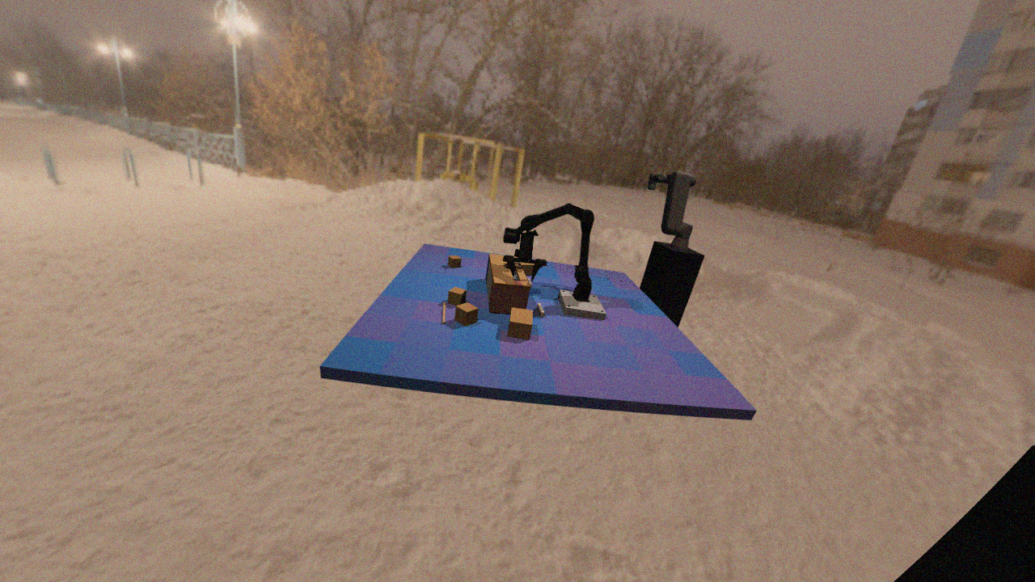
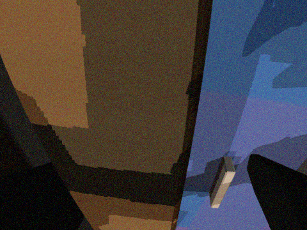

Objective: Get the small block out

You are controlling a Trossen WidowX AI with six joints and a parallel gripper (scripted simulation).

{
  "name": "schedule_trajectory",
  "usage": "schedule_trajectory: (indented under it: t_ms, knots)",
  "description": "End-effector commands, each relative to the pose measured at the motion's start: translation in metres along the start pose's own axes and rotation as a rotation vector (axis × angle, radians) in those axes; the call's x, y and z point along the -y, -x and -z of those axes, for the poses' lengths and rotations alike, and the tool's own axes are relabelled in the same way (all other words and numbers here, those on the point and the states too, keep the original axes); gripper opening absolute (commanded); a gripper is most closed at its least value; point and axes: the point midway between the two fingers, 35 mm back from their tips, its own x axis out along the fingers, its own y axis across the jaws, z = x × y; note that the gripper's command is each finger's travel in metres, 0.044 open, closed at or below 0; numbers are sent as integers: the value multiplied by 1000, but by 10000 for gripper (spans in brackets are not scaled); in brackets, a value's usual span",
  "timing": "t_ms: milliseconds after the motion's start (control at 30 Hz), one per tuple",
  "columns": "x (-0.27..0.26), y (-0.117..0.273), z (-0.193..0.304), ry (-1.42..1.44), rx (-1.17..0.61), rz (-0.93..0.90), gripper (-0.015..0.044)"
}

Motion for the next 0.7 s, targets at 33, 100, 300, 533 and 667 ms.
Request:
schedule_trajectory:
  t_ms: [33,100,300,533,667]
  knots:
    - [1,-3,12,-3,-4,-4,400]
    - [1,-4,15,-3,-4,-4,400]
    - [1,-8,26,-3,-5,-4,400]
    - [1,-12,38,-3,-6,-4,400]
    - [1,-15,46,-3,-7,-4,400]
